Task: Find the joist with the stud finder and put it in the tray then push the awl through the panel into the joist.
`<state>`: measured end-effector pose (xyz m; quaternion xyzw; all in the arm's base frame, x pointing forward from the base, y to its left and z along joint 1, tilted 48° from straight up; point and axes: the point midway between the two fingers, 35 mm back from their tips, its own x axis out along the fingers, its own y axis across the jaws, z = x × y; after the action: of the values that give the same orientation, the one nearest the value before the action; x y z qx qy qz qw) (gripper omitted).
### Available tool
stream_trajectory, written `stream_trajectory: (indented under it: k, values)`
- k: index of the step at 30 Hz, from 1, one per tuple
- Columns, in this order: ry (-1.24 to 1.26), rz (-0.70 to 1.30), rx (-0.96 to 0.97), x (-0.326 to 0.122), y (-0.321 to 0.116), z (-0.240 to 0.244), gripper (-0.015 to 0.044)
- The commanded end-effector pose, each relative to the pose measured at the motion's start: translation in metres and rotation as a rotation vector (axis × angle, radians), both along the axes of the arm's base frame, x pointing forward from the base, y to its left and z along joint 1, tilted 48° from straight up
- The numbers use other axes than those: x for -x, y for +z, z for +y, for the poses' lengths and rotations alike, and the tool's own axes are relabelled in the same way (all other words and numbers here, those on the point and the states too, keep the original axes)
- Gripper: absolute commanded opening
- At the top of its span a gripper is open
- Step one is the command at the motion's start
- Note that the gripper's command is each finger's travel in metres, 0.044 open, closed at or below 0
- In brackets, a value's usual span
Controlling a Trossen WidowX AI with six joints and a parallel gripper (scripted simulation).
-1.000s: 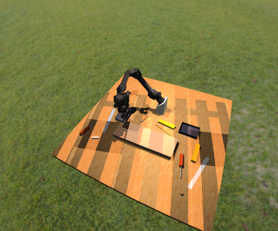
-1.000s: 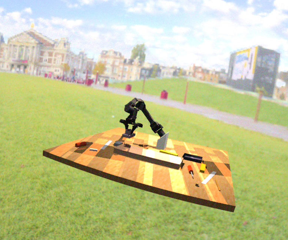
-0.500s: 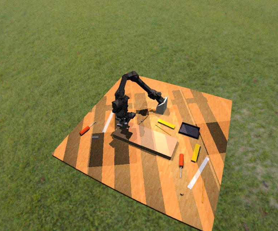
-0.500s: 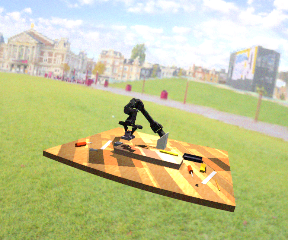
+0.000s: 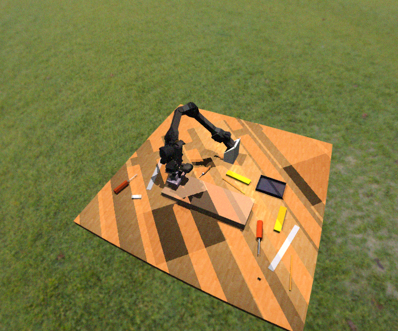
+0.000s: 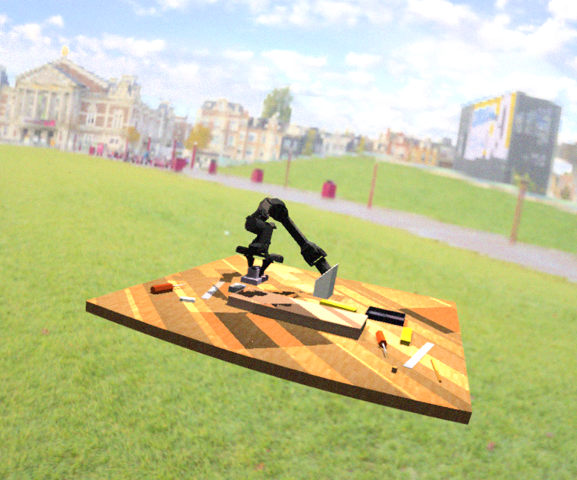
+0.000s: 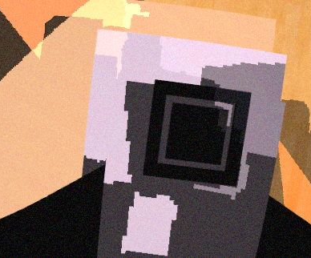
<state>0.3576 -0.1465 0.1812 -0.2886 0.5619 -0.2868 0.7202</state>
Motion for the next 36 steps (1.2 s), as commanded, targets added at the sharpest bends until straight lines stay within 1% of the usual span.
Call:
stream_trajectory:
  k: [1,17,36]
  values:
    - [0.012,0.001,-0.002,-0.001,-0.005,-0.004,0.0]
    - [0.012,0.0,0.002,0.002,-0.023,-0.026,0.0]
    - [0.012,0.0,0.003,0.003,-0.037,-0.04,0.0]
